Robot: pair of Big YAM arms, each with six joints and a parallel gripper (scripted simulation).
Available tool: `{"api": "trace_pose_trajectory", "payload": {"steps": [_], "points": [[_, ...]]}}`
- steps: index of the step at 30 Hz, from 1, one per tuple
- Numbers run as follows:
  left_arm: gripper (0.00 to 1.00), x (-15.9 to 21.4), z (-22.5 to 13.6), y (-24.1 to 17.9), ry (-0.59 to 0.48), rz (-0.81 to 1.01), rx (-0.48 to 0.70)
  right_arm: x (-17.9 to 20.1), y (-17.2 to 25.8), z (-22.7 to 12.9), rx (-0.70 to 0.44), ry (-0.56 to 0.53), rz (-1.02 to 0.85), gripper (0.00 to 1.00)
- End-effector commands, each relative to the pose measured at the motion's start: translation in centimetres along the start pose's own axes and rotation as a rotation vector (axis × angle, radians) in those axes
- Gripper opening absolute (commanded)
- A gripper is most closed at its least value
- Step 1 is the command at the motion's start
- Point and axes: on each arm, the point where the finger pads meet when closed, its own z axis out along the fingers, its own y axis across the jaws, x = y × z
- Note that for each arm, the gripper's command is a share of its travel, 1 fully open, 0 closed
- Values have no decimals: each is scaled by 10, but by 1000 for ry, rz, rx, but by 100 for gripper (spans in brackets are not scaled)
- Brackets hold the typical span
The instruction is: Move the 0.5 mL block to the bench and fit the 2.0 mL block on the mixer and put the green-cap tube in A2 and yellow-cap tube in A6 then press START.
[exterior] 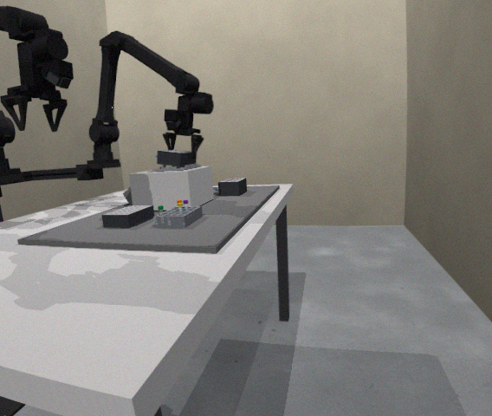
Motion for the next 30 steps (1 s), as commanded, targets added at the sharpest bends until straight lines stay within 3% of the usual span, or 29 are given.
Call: {"api": "trace_pose_trajectory", "payload": {"steps": [1,19,30], "points": [[0,-10,-56,34,-40,16,-134,-12,0,-10,8,-26,-14,100],[0,-2,-32,6,-22,11,-53,-12,-1,-11,8,-27,-14,100],[0,-7,-46,23,-33,13,-103,-12,-1,-12,8,-28,-15,100]]}}
